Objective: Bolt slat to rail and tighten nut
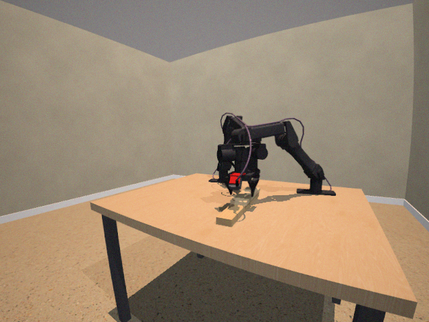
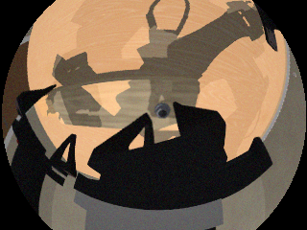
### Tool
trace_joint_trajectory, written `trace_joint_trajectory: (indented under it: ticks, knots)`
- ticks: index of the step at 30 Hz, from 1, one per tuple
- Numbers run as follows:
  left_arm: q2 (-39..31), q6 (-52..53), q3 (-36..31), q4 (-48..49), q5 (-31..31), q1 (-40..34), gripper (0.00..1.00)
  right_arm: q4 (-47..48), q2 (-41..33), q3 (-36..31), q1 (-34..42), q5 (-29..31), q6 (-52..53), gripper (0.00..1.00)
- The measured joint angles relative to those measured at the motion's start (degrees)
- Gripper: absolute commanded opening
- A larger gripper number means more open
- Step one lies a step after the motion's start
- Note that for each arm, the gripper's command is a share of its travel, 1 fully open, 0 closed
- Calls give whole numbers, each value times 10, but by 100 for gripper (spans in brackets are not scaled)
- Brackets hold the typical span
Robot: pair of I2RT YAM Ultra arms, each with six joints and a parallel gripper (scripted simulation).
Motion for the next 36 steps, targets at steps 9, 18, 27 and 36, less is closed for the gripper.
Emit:
trace_joint_trajectory:
  ticks: [9,18,27,36]
  knots:
    - [0,0,-12,12,0,0,100,0,0,0,0,0,0,34]
    - [0,0,-29,26,0,0,100,0,0,0,0,0,0,34]
    - [0,0,-41,39,0,0,100,0,0,0,0,0,0,34]
    - [0,0,-57,52,0,0,77,0,0,0,0,0,0,34]
